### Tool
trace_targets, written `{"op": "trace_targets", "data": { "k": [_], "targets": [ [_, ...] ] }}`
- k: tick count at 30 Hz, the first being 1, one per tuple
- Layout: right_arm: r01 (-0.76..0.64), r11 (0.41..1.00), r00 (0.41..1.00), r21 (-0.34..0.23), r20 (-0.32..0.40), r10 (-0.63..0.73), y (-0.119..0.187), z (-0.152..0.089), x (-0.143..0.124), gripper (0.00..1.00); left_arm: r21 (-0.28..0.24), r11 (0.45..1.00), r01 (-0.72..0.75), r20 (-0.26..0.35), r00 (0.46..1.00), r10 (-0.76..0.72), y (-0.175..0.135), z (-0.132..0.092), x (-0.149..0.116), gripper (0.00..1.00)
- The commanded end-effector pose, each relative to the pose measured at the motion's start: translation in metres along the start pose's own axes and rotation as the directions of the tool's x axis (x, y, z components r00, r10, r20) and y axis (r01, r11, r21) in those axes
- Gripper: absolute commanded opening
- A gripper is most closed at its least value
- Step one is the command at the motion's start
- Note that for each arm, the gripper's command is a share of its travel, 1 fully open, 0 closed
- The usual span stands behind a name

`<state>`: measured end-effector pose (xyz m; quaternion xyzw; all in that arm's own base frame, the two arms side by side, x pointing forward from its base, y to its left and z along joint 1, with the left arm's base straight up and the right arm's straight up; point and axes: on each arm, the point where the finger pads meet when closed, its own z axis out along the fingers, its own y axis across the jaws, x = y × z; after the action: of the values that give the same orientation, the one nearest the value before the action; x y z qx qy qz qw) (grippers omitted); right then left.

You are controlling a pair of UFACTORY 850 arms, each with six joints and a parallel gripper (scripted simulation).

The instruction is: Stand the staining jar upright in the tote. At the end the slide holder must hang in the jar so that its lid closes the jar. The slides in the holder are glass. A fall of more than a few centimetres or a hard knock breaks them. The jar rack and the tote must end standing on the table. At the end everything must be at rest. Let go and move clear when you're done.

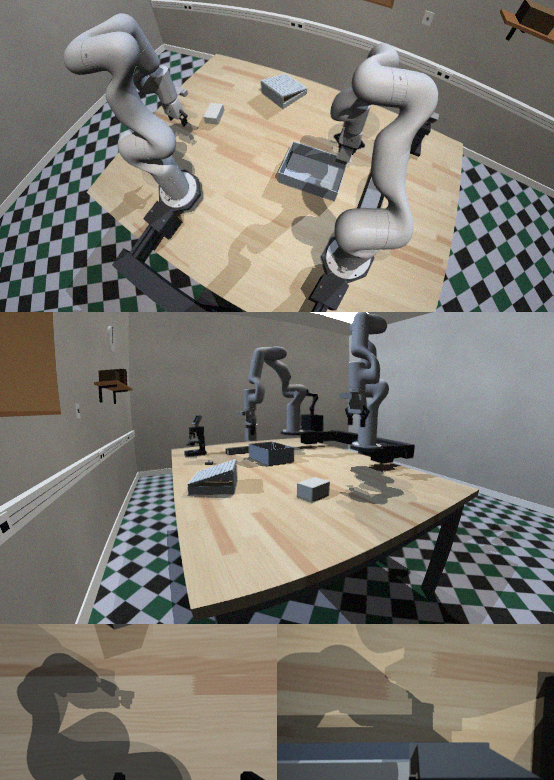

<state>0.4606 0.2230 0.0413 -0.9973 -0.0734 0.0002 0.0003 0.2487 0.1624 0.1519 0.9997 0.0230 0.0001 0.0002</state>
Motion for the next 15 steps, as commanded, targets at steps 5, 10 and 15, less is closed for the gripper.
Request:
{"op": "trace_targets", "data": {
  "k": [5,10,15],
  "targets": [
    [0.000,1.000,1.000,0.000,-0.002,0.000,-0.017,-0.001,-0.003,0.00,0.001,1.000,0.000,-0.001,1.000,0.000,0.000,0.000,0.001,1.00],
    [0.000,1.000,1.000,0.000,-0.002,0.000,-0.033,-0.001,-0.007,0.00,0.001,1.000,0.000,-0.001,1.000,0.000,0.000,0.000,0.001,1.00],
    [0.000,1.000,1.000,0.000,-0.002,0.000,-0.049,-0.001,-0.011,0.00,0.001,1.000,0.000,-0.001,1.000,0.000,0.000,0.000,0.001,1.00]
  ]
}}
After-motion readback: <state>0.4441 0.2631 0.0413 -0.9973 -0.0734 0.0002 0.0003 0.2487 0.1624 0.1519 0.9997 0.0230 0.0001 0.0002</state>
